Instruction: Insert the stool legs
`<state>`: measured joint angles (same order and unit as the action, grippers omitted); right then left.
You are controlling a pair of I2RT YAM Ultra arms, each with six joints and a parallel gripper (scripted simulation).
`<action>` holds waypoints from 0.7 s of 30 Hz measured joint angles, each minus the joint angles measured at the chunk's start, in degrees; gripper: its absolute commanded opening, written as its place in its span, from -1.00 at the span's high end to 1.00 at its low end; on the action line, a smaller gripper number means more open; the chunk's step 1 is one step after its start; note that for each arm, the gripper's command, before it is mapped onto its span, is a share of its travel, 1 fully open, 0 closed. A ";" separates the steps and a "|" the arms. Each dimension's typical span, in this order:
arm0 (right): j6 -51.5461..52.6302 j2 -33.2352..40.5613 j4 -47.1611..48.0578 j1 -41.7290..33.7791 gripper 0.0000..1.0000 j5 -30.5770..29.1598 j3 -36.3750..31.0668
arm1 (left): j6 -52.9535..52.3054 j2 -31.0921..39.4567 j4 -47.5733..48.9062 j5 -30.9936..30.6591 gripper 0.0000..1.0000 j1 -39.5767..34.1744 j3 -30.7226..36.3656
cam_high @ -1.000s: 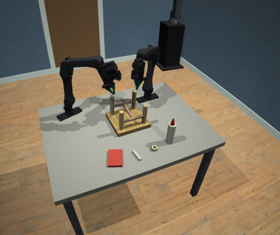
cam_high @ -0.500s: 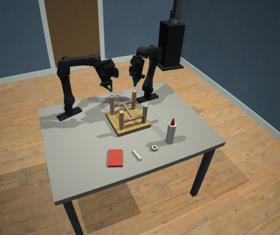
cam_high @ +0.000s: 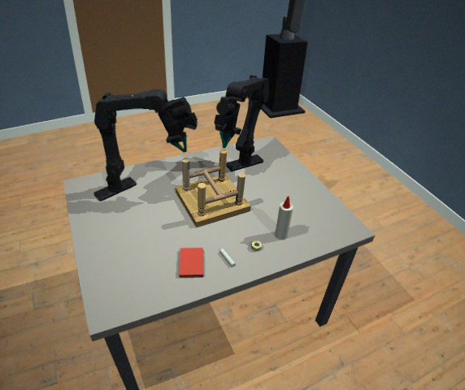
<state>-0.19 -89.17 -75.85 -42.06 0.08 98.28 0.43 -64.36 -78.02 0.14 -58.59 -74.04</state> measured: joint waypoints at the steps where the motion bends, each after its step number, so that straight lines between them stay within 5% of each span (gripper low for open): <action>1: 0.00 0.00 0.00 0.00 1.00 0.00 0.00 | 0.00 0.02 0.13 0.00 1.00 0.00 0.11; 21: 0.00 0.74 1.38 0.02 1.00 0.00 -2.73 | -0.04 1.09 2.69 0.00 1.00 0.09 2.19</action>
<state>-0.19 -88.42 -74.48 -42.04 0.08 95.55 0.38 -63.26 -75.33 0.14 -58.50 -71.85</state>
